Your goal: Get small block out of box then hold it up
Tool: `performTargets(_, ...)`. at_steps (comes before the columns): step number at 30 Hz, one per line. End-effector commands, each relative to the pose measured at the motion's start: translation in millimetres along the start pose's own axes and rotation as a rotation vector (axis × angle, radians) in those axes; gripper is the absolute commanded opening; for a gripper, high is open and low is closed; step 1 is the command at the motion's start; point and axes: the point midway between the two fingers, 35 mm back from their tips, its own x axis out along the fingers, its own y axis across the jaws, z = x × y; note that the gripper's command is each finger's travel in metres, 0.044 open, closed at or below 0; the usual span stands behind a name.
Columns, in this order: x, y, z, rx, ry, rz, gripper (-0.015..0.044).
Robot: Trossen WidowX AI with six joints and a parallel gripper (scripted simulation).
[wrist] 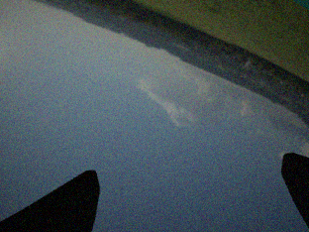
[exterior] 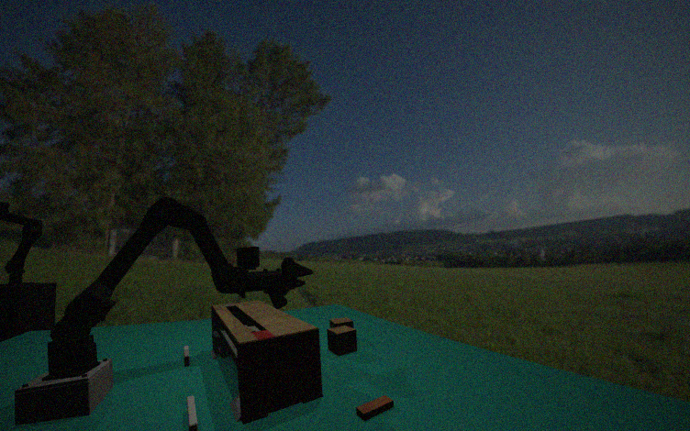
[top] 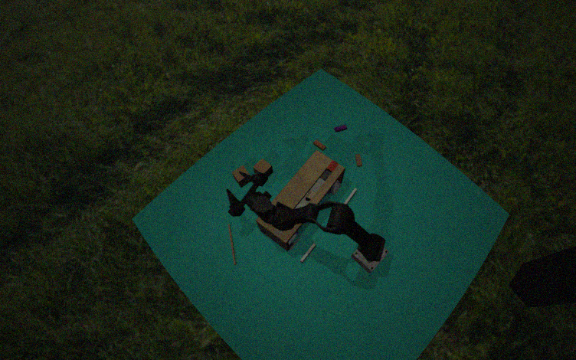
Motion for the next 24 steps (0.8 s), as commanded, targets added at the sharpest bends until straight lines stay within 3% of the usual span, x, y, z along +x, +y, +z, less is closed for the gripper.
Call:
performTargets(1, 0, 1, 0, -0.013, -0.003, -0.001, 0.0400)
performTargets(11, 1, 53, 7, -0.932, -0.191, -0.152, 0.0400)
performTargets(18, -20, 87, 19, -1.612, -0.252, -0.429, 0.0400)
performTargets(24, -39, 89, 30, -1.899, -0.229, -0.640, 0.0400)
